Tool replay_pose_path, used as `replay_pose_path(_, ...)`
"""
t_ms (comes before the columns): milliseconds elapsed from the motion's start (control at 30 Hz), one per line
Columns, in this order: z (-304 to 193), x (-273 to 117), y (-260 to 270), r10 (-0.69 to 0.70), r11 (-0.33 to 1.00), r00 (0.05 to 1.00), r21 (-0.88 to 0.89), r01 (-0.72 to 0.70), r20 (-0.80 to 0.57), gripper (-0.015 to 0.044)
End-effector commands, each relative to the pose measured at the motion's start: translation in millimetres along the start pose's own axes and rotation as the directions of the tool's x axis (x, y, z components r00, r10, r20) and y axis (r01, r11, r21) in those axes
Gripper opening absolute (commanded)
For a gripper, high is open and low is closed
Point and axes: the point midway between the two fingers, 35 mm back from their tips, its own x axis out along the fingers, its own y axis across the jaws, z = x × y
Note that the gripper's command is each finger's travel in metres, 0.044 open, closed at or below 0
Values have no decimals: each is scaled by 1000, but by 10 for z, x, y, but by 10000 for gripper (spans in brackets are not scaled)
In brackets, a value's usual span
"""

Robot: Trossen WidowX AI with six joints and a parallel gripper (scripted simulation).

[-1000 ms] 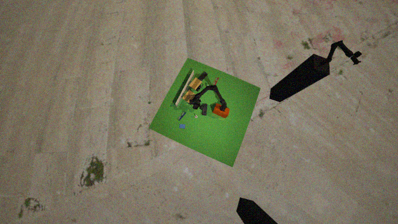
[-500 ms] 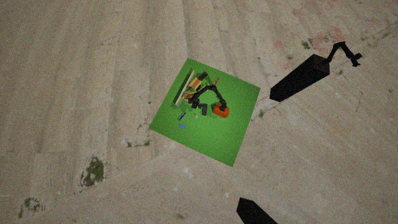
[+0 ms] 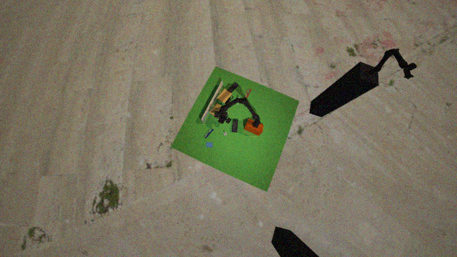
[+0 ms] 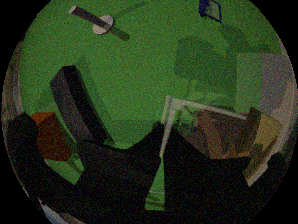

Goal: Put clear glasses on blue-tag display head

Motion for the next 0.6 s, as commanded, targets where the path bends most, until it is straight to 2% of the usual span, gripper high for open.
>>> replay_pose_path(0, -9, 2, -78, -4, 1000, 1000, -1, 4, -5, 0)
replay_pose_path(567, -12, 1, -307, -4, 1000, 1000, 0, 4, -5, 0)
